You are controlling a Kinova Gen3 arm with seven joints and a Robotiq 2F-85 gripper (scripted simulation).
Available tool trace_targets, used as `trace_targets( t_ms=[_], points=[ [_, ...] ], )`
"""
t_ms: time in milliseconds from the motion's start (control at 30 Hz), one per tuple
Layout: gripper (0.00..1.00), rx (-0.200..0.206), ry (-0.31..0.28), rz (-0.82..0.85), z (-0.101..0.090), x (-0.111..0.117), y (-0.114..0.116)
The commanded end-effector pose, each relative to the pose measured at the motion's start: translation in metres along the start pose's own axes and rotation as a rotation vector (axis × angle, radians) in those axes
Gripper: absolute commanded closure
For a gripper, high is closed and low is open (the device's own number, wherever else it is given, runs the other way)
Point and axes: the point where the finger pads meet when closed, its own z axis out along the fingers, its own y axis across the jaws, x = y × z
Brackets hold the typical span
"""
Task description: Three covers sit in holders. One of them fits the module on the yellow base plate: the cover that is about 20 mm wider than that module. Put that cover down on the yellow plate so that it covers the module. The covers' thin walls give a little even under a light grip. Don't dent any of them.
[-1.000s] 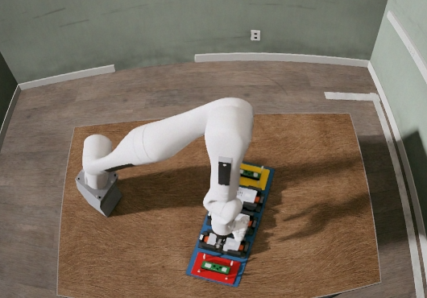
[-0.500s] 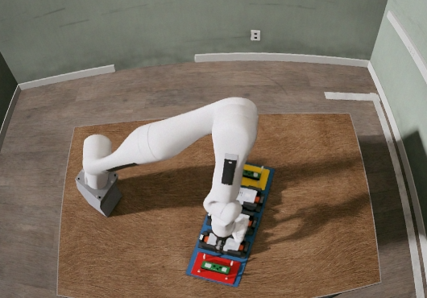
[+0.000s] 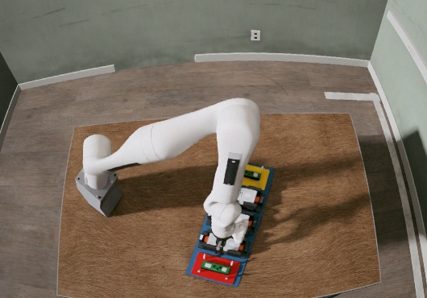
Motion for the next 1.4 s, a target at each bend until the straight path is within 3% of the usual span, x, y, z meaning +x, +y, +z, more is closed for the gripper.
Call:
trace_targets(
  t_ms=[0, 1367],
  points=[
    [0.0, 0.0, 0.002, 0.0, 0.003, 0.0, 0.0],
    [0.0, 0.0, 0.002, 0.0, 0.025, 0.0, 0.0]
  ],
)
